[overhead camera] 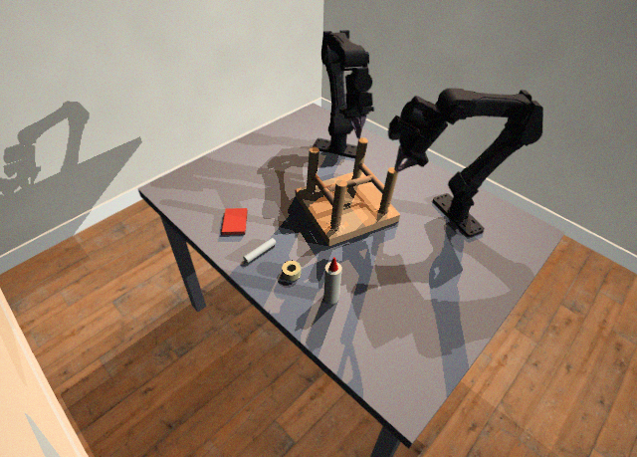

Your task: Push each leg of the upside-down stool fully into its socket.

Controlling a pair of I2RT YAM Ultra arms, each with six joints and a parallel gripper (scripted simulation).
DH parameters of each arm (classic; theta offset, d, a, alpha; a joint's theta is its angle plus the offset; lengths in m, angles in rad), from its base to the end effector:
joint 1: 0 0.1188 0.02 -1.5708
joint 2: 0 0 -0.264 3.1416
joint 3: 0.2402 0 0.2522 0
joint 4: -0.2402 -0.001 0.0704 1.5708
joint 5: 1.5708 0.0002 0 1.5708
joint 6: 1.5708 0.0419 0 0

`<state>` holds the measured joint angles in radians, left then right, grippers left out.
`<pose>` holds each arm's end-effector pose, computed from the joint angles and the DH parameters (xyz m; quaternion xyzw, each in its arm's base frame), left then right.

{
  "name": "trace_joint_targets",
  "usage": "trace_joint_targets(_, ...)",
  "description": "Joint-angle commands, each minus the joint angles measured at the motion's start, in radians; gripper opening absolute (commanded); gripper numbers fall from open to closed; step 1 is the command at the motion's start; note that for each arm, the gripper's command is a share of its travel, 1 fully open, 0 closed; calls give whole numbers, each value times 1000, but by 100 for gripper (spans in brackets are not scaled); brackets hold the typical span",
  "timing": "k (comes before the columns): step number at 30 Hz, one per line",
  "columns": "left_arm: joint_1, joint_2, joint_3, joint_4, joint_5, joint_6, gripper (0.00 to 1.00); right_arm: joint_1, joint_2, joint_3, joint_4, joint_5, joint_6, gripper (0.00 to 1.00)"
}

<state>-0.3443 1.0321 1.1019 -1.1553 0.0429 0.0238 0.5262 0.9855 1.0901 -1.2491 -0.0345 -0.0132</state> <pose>0.1663 -0.0605 0.3230 0.1827 0.9531 -0.0589 0.2338 0.1352 0.0813 0.3218 -0.2639 0.9409 0.0700 0.2003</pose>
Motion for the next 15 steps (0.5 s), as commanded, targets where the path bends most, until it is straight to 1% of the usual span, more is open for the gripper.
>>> trace_joint_targets(1,-1,20,-84,-172,-14,3,0,3,41,-69,-166,14,1,0)
trace_joint_targets(2,0,13,-93,-171,-14,3,0,4,37,-79,-165,14,1,0)
trace_joint_targets(3,-4,-27,26,20,1,4,0,4,5,-6,-20,0,-8,0)
trace_joint_targets(4,-4,-2,23,4,0,4,0,4,-13,4,-17,-4,-8,0)
trace_joint_targets(5,1,23,47,-37,4,6,0,4,-21,11,-8,-4,-8,0)
trace_joint_targets(7,4,-10,46,-23,3,6,0,4,2,11,-7,-3,-8,0)
trace_joint_targets(9,4,-10,46,-23,3,6,0,4,2,11,-7,-3,-8,0)
trace_joint_targets(10,4,-3,60,-56,5,7,0,1,3,-3,-20,-1,-4,0)
trace_joint_targets(11,12,14,68,-63,7,6,0,4,6,9,-28,-3,-8,0)
trace_joint_targets(12,7,-18,64,-31,6,7,0,4,6,9,-28,-3,-8,0)
trace_joint_targets(13,2,22,67,-39,4,6,0,4,6,9,-28,-3,-8,0)
trace_joint_targets(15,3,-8,65,-44,5,6,0,4,6,9,-28,-3,-8,0)
